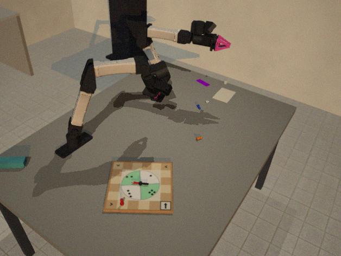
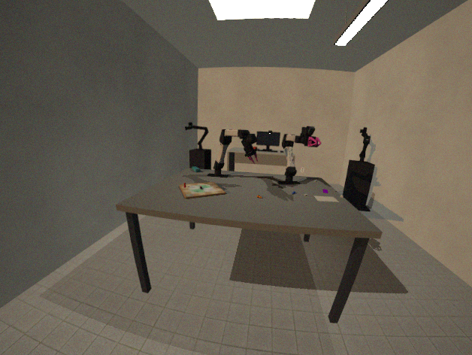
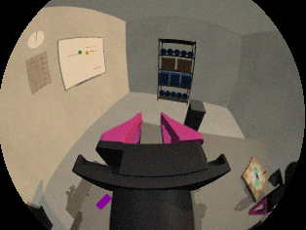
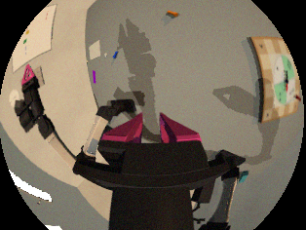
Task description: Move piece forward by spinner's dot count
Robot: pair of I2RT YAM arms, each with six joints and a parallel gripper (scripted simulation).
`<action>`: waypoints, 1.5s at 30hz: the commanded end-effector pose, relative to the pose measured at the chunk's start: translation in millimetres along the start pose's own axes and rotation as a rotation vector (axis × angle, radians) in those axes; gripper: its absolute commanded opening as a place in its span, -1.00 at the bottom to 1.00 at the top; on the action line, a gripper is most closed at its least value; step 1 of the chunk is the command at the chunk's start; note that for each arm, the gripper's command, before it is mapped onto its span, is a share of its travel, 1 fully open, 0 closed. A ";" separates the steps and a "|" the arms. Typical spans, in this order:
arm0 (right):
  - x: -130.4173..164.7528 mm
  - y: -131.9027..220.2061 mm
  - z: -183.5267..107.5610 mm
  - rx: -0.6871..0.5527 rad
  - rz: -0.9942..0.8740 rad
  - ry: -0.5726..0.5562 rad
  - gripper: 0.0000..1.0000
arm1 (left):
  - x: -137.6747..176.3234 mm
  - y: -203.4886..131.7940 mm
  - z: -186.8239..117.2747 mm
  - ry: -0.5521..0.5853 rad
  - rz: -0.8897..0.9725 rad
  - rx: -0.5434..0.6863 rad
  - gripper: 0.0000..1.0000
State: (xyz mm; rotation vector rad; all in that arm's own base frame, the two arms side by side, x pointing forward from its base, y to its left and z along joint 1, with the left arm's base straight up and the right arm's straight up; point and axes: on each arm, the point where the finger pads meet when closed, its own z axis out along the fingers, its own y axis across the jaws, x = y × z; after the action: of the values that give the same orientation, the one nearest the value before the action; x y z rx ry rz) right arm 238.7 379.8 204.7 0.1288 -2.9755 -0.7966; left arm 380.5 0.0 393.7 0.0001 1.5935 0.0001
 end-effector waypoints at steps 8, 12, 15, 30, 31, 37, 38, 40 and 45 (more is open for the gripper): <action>-53.0 -46.4 3.5 0.086 0.146 -0.108 -0.47 | -4.2 0.0 -0.9 -0.011 0.000 0.000 -0.41; -72.1 -70.4 1.7 0.124 0.214 -0.146 -0.47 | -4.2 0.0 -0.9 -0.011 0.000 0.000 -0.41; -85.9 -87.5 -1.6 0.150 0.262 -0.177 -0.47 | -4.2 0.0 -0.9 -0.011 0.000 0.000 -0.41; -139.6 -160.8 -27.2 0.244 0.464 -0.320 -0.47 | -4.2 0.0 -0.9 -0.011 0.000 0.000 -0.41; -144.5 -166.5 -28.7 0.247 0.478 -0.334 -0.47 | -4.2 0.0 -0.9 -0.011 0.000 0.000 -0.41; -154.0 -191.0 -35.4 0.284 0.539 -0.367 -0.47 | -4.2 0.0 -0.9 -0.011 0.000 0.000 -0.41; -154.0 -201.4 -32.5 0.298 0.557 -0.362 -0.47 | -4.2 0.0 -0.9 -0.011 0.000 0.000 -0.41; -164.3 -210.9 -39.2 0.304 0.585 -0.392 -0.47 | -4.2 0.0 -0.9 -0.011 0.000 0.000 -0.41; -174.7 -246.7 -52.1 0.349 0.671 -0.444 -0.47 | -4.2 0.0 -0.9 -0.011 0.000 0.000 -0.41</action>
State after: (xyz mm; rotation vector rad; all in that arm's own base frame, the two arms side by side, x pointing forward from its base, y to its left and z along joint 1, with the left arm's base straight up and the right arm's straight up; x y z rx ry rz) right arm 419.3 181.7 131.9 -0.9821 -3.1587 -0.3097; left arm 380.5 0.0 393.7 0.0001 1.5935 0.0001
